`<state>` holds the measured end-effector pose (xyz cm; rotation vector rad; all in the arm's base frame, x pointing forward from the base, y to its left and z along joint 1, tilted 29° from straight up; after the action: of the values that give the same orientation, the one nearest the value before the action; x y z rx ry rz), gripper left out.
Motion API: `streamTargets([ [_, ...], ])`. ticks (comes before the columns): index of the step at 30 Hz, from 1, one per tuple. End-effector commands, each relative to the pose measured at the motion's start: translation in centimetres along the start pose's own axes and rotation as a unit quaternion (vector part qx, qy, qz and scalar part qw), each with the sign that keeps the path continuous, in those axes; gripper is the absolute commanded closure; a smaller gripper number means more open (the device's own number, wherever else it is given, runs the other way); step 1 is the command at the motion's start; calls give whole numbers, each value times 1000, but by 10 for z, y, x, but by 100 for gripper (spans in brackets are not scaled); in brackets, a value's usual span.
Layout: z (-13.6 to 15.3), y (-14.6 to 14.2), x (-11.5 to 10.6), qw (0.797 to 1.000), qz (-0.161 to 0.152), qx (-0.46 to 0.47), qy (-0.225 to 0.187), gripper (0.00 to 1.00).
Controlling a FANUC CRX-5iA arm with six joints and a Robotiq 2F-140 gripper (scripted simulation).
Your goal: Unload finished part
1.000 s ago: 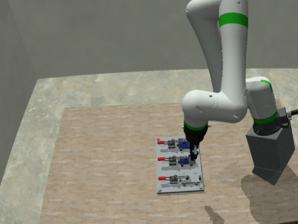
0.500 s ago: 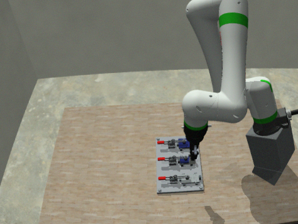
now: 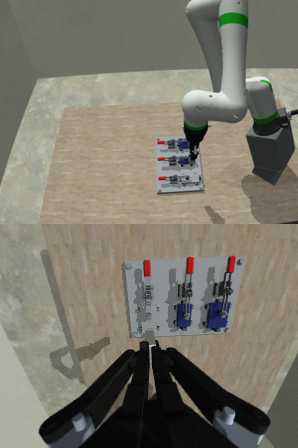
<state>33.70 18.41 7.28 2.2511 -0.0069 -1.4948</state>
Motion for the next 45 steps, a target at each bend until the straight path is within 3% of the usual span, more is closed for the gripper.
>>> streamTargets([
  [1, 0, 0, 0, 1000, 0, 0, 0, 100],
  [8, 0, 0, 0, 1000, 0, 0, 0, 100],
  [9, 0, 0, 0, 1000, 0, 0, 0, 42],
  [45, 0, 0, 0, 1000, 0, 0, 0, 42],
])
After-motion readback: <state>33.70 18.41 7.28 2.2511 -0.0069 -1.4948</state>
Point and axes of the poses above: the point where the finger pads meet when closed, its own x axis out along the fingers, its own y axis across the jaws, z = x × y, the point moved 4 cm from there along -x, back along the fingers, and after that the axes turned 6 degrees about -x, right-handed, at the moved point
